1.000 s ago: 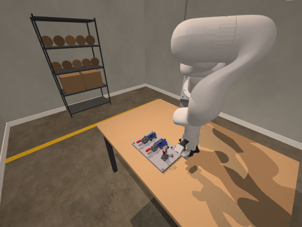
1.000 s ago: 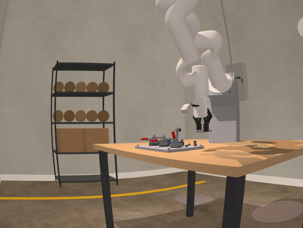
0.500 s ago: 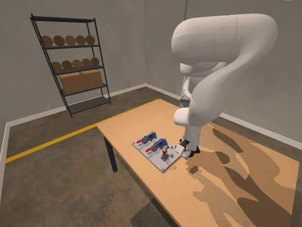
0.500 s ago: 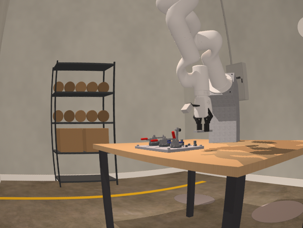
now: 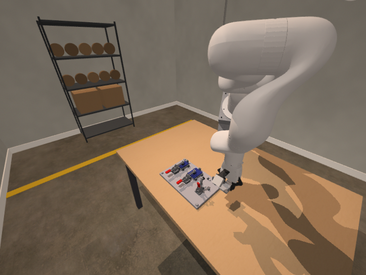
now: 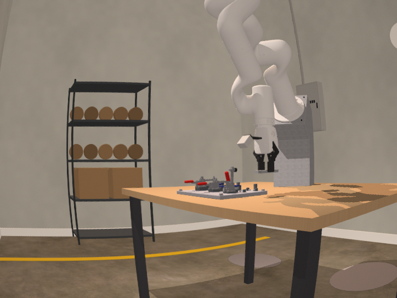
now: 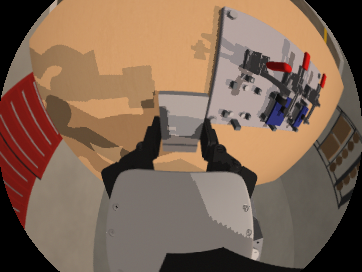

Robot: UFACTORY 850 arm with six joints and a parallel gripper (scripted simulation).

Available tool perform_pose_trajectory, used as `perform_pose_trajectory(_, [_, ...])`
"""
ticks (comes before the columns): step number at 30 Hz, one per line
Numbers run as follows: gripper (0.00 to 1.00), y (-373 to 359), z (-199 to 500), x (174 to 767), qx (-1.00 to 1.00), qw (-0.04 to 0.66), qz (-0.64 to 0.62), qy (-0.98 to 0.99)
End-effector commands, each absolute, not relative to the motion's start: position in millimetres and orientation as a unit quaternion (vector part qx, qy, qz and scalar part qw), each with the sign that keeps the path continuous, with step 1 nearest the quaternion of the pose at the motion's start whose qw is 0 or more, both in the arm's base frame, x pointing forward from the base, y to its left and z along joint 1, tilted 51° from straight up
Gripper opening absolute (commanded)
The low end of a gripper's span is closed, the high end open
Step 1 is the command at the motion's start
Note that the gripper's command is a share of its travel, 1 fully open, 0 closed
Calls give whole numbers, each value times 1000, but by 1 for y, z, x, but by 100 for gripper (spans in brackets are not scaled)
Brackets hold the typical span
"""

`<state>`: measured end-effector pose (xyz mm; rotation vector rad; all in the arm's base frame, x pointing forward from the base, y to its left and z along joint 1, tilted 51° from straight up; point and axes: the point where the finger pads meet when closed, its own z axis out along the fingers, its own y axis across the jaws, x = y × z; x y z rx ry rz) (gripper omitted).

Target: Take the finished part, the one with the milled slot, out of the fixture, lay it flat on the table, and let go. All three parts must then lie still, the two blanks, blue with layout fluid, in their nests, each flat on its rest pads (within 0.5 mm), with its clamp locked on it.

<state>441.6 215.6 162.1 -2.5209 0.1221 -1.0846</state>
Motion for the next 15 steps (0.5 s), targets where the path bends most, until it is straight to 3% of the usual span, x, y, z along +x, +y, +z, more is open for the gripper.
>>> perform_pose_trajectory(1, [0, 216, 162, 441, -900, 196, -387, 44])
perform_pose_trajectory(15, [0, 216, 161, 443, -900, 196, -387, 44])
